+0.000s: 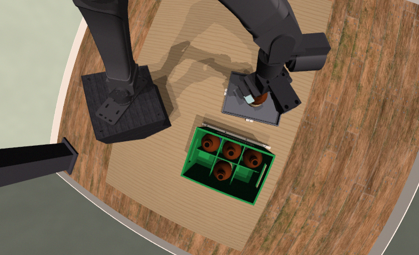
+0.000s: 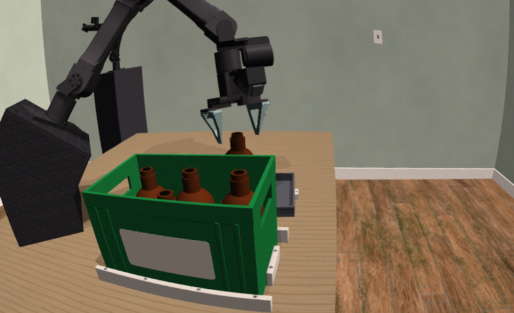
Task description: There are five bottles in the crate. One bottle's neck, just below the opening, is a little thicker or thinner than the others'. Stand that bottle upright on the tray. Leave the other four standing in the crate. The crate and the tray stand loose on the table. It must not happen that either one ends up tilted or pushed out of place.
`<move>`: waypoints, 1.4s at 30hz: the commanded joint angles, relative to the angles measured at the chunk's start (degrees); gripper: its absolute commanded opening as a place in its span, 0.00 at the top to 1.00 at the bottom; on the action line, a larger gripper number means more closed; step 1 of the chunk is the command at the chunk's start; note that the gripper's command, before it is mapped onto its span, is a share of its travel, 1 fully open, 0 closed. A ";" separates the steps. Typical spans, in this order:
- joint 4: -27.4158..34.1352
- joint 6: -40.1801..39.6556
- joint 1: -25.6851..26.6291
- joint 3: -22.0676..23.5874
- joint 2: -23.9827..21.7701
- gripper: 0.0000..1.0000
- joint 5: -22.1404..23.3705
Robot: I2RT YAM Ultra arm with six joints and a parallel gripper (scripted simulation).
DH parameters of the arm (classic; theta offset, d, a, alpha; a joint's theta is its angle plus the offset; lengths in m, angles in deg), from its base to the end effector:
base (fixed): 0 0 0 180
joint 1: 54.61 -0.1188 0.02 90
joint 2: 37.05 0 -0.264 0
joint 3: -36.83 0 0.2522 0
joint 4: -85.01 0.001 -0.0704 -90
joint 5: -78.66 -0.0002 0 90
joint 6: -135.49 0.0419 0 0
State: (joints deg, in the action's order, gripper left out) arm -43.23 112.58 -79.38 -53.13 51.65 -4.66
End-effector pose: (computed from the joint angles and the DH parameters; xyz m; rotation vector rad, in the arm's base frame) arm 0.3038 0.1466 0.3017 0.8991 2.4756 0.7862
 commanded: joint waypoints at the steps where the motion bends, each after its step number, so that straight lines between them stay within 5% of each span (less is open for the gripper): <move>1: 0.00 0.37 0.08 -0.24 -1.48 0.00 -0.88; 42: 1.28 -0.01 0.80 -1.55 -2.07 0.00 -0.81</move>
State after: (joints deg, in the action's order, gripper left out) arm -43.02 112.58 -79.38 -53.13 51.65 -4.66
